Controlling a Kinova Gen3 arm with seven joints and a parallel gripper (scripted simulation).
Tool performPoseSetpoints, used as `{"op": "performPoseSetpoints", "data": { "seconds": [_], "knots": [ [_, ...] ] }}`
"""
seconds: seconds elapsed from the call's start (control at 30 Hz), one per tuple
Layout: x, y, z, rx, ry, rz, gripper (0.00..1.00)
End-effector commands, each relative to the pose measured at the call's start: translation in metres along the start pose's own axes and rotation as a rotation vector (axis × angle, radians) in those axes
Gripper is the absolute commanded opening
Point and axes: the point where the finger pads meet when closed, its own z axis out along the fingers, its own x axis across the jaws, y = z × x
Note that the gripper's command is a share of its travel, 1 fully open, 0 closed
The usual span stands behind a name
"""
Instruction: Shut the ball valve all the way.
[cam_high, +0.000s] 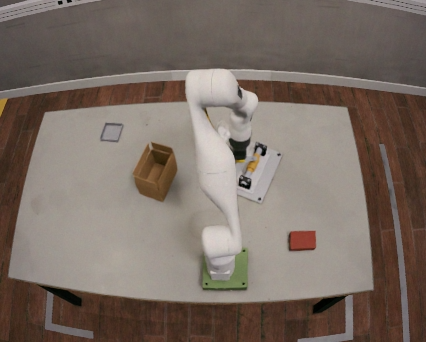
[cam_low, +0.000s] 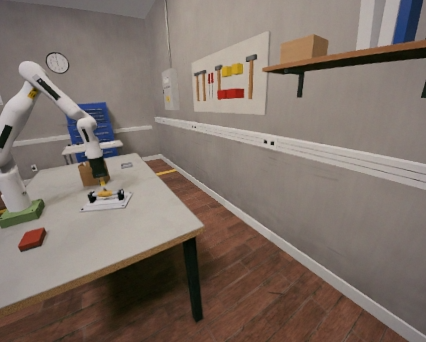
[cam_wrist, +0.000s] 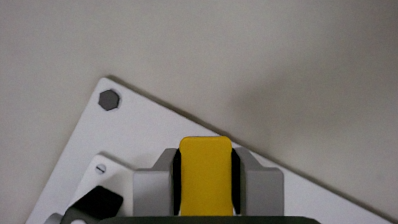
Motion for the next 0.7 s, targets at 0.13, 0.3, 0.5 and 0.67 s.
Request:
{"op": "performPoseSetpoints", "data": {
  "seconds": [0.13, 0.3, 0.5, 0.67],
  "knots": [
    [0.005, 0.0, -0.001, 0.0, 0.004, 0.041, 0.0],
    [0.007, 0.0, -0.001, 0.0, 0.004, 0.068, 0.0],
    [0.009, 0.001, -0.001, 0.0, 0.004, 0.099, 0.0],
    [0.012, 0.001, -0.001, 0.0, 0.004, 0.131, 0.0]
  ]
}}
